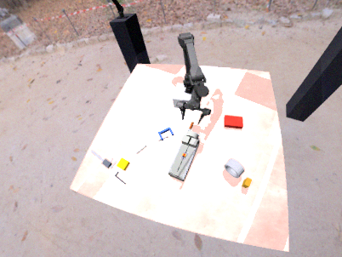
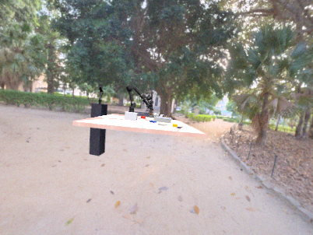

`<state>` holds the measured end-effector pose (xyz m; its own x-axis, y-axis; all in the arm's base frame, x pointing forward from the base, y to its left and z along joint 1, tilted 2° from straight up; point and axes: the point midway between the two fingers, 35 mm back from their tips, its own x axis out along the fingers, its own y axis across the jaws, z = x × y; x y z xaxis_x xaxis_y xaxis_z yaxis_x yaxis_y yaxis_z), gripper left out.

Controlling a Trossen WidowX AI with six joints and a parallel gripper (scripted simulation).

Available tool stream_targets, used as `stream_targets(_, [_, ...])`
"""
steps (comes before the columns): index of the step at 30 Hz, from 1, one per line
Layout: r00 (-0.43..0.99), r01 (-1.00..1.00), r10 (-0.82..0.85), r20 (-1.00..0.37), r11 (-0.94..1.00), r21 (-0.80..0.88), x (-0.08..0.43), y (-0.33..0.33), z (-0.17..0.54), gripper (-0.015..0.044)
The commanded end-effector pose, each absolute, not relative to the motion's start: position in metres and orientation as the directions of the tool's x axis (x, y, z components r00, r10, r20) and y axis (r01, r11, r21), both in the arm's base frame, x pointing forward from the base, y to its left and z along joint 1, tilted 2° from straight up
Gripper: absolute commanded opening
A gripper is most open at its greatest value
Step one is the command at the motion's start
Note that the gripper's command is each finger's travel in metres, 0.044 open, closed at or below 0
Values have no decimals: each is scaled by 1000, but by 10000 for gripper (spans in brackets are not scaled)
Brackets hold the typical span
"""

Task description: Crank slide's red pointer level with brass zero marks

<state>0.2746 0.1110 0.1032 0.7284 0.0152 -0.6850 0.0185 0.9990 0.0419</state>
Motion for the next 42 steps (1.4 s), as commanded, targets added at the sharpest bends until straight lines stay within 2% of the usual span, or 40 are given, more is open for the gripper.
stream_targets(1, [734, 16, 21, -679, 999, 47, 273, 110, 130, 440])
stream_targets(5, [727, -14, 39, -685, 999, 42, 282, 112, 131, 440])
stream_targets(24, [688, -400, 288, -666, 916, -18, 403, 107, 143, 440])
stream_targets(34, [688, -413, 296, -662, 911, -22, 410, 107, 95, 440])
stream_targets(42, [688, -413, 296, -662, 911, -22, 410, 107, 94, 440])
